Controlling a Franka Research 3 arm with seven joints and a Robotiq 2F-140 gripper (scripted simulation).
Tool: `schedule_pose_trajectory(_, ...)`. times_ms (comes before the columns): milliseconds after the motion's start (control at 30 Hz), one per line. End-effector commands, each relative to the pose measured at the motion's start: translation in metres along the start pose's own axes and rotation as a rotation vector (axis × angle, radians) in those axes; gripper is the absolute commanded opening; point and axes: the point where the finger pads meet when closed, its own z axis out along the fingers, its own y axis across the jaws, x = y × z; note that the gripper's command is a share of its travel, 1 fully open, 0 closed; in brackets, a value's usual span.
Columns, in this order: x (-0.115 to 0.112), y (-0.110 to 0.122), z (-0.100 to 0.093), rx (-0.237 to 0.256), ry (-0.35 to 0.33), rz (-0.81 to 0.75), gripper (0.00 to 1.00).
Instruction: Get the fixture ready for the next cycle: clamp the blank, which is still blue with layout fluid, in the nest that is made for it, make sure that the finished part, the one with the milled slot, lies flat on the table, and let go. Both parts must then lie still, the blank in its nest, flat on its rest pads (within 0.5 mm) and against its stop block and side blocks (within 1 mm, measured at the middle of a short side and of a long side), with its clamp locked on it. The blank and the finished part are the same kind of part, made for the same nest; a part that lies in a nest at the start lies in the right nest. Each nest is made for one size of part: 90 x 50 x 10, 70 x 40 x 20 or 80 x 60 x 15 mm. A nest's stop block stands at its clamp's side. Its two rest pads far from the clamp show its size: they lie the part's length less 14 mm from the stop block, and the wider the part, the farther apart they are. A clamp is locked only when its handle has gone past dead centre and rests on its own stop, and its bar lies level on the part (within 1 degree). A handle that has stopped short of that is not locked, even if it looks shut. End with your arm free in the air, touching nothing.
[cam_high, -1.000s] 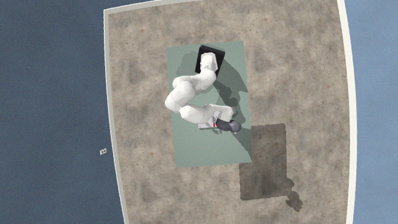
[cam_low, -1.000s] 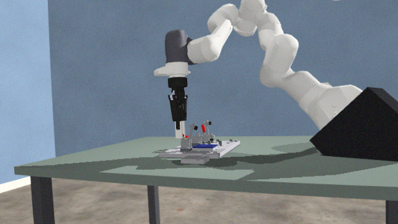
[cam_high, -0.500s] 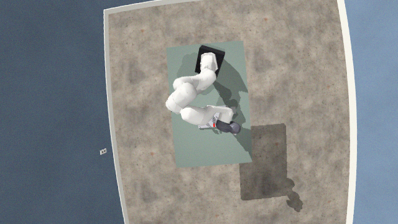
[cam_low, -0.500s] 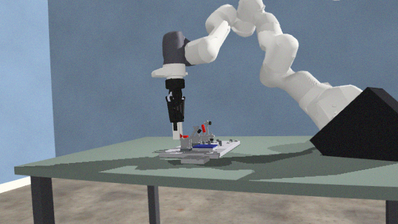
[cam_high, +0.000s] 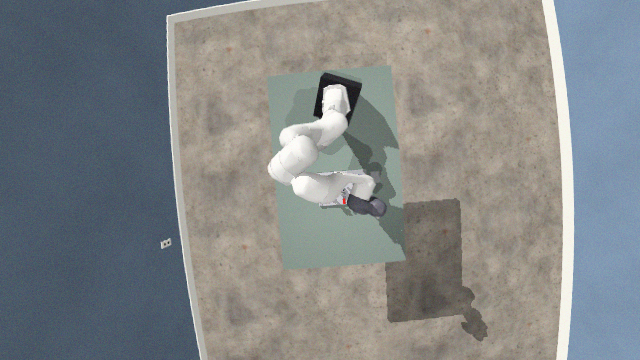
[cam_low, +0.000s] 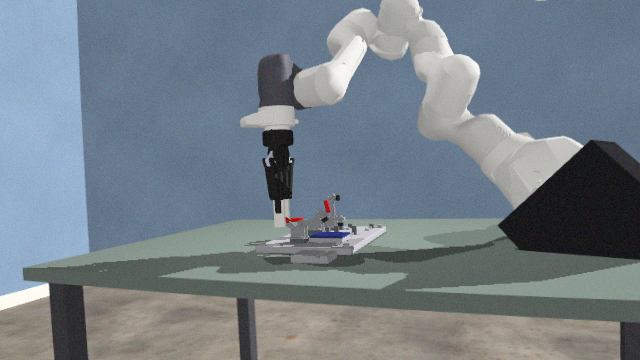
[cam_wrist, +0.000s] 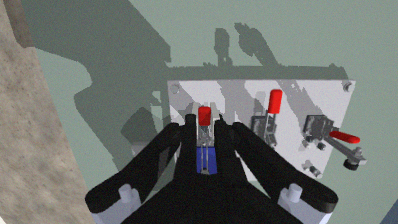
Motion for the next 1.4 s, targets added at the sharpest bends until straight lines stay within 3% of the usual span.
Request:
schedule_pose_trajectory(0,0.003,0.000,0.004,0.003,0.002,-0.007,0.00)
schedule_pose_trajectory(1367,0.011,0.000,0.018,0.003,0.002,-0.007,0.00)
